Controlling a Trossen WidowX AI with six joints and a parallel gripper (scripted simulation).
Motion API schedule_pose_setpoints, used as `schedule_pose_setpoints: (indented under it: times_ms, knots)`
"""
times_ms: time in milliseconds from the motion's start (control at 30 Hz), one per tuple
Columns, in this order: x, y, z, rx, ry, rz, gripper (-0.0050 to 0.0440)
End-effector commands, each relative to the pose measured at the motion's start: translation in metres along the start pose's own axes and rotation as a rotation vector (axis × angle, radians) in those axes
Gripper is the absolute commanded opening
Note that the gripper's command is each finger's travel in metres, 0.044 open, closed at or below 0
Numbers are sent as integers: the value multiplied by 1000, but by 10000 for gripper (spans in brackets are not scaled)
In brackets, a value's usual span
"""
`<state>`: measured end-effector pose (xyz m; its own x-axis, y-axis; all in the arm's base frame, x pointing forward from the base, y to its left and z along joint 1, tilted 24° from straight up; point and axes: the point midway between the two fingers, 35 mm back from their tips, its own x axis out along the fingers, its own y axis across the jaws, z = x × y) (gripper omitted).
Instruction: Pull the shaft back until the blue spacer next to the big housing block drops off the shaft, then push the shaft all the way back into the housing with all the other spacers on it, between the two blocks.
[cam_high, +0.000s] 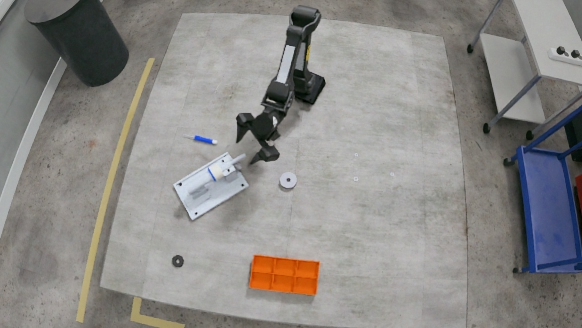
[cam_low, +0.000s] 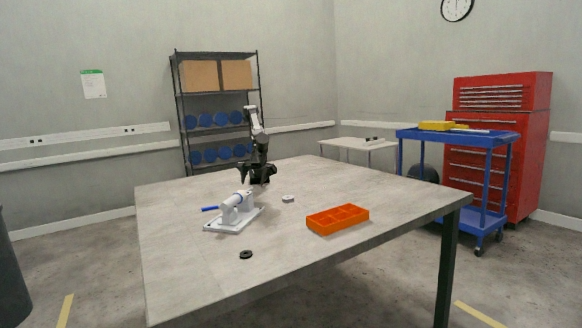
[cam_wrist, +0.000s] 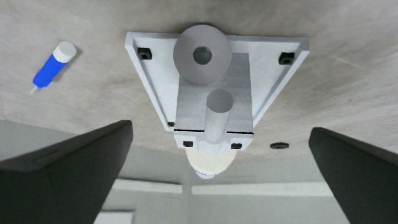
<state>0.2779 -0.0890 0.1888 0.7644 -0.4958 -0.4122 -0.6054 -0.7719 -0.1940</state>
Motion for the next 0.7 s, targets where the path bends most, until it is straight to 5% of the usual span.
schedule_pose_setpoints:
  times_ms: [0, 667]
  knots:
    - [-3, -1, -8, 11, 23, -5, 440]
    - [23, -2, -8, 5, 16, -5, 440]
